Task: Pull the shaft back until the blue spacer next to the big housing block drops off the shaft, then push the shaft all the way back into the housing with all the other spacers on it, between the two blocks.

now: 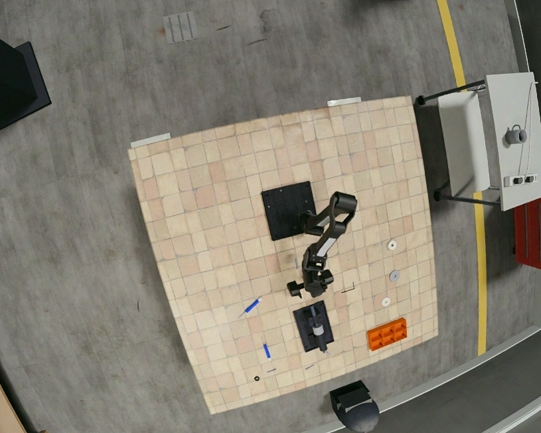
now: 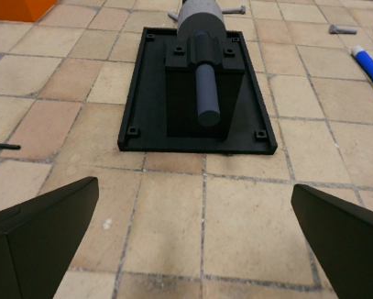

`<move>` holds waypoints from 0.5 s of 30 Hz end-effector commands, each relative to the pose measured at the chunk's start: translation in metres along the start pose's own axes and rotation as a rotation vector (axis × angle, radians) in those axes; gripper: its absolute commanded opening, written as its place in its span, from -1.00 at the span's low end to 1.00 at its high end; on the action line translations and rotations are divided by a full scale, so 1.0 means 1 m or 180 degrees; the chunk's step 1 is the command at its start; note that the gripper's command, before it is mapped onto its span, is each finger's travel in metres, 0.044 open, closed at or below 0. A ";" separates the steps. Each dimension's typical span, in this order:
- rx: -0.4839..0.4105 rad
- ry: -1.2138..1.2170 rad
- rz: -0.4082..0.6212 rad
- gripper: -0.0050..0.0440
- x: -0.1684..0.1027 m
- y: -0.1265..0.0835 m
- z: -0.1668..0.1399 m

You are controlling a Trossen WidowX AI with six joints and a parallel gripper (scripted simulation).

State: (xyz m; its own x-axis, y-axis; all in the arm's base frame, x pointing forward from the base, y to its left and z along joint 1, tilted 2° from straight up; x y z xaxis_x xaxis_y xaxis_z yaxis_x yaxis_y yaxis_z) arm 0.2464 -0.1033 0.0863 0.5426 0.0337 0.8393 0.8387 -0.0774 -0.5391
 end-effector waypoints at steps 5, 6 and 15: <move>0.0002 -0.0070 -0.0092 1.00 -0.013 -0.037 0.014; 0.0007 -0.0065 -0.0084 1.00 -0.016 -0.039 0.015; -0.0012 -0.0092 -0.0127 1.00 -0.012 -0.046 0.015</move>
State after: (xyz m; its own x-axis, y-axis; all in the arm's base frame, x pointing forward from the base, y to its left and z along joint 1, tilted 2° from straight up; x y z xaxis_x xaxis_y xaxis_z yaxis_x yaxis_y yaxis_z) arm 0.2018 -0.0836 0.0866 0.5329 0.0441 0.8451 0.8452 -0.0775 -0.5289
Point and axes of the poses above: the point midway between the two fingers, 35 mm back from their tips, its own y axis out along the fingers, its own z axis across the jaws, x = y × z, the point moved 2 cm from there along -y, back along the fingers, and after that the axes turned 6 degrees about -y, right-handed, at the moved point
